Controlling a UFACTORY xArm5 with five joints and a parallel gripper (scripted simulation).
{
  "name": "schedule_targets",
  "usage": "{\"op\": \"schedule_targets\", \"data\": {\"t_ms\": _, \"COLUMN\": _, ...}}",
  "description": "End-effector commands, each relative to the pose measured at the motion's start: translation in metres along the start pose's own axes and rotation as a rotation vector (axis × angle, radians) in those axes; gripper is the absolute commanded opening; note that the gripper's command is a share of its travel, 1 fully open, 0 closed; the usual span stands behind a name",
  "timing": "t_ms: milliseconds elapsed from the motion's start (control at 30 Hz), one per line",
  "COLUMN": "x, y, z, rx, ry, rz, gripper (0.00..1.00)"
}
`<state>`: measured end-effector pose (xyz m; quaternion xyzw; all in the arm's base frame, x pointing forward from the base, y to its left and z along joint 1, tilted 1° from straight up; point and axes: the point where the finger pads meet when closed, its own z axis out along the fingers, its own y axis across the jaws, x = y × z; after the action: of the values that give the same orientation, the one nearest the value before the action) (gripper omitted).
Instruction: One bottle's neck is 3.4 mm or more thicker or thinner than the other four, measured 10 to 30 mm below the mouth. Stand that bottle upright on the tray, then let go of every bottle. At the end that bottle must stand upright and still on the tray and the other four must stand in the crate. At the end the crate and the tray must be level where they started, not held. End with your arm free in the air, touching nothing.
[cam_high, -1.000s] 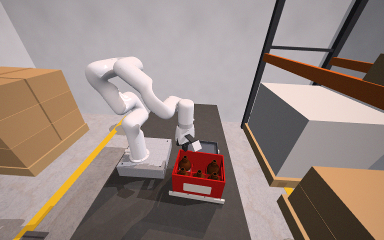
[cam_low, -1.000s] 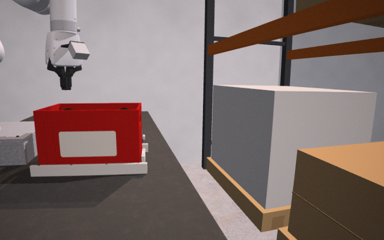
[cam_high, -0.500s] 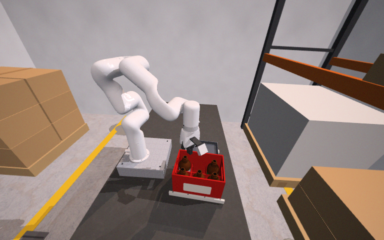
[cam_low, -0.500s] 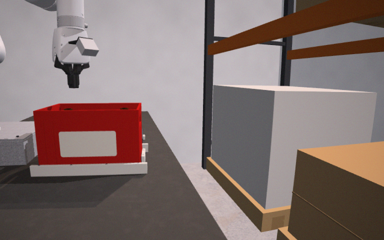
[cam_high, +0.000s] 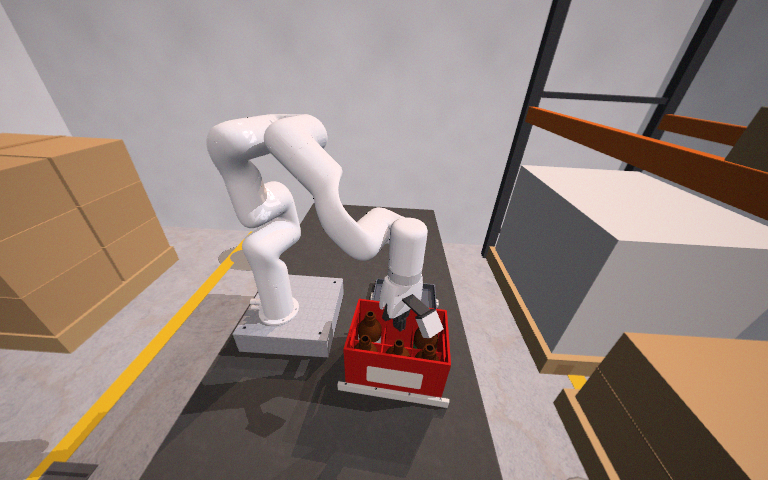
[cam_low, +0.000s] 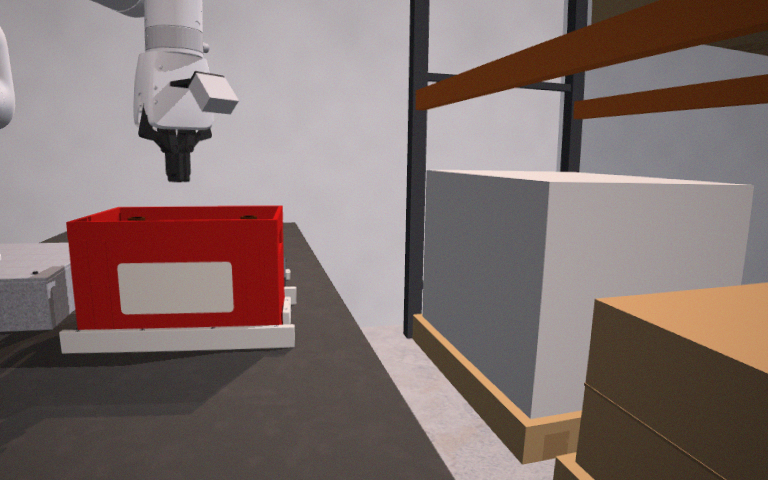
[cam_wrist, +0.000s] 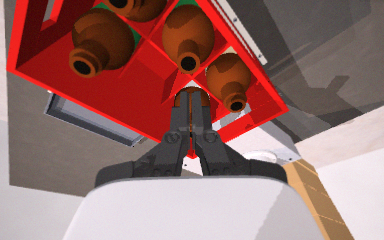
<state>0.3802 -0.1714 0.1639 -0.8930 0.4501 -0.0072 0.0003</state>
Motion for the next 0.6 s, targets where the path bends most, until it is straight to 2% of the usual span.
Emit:
{"op": "schedule_targets", "data": {"t_ms": 0, "x": 0.006, "y": -0.0014, "z": -0.0008, "rx": 0.0, "ry": 0.001, "rz": -0.001, "gripper": 0.0}}
{"op": "schedule_targets", "data": {"t_ms": 33, "x": 0.006, "y": -0.0014, "z": -0.0008, "rx": 0.0, "ry": 0.001, "rz": -0.001, "gripper": 0.65}}
{"op": "schedule_targets", "data": {"t_ms": 567, "x": 0.006, "y": -0.0014, "z": -0.0008, "rx": 0.0, "ry": 0.001, "rz": -0.001, "gripper": 0.65}}
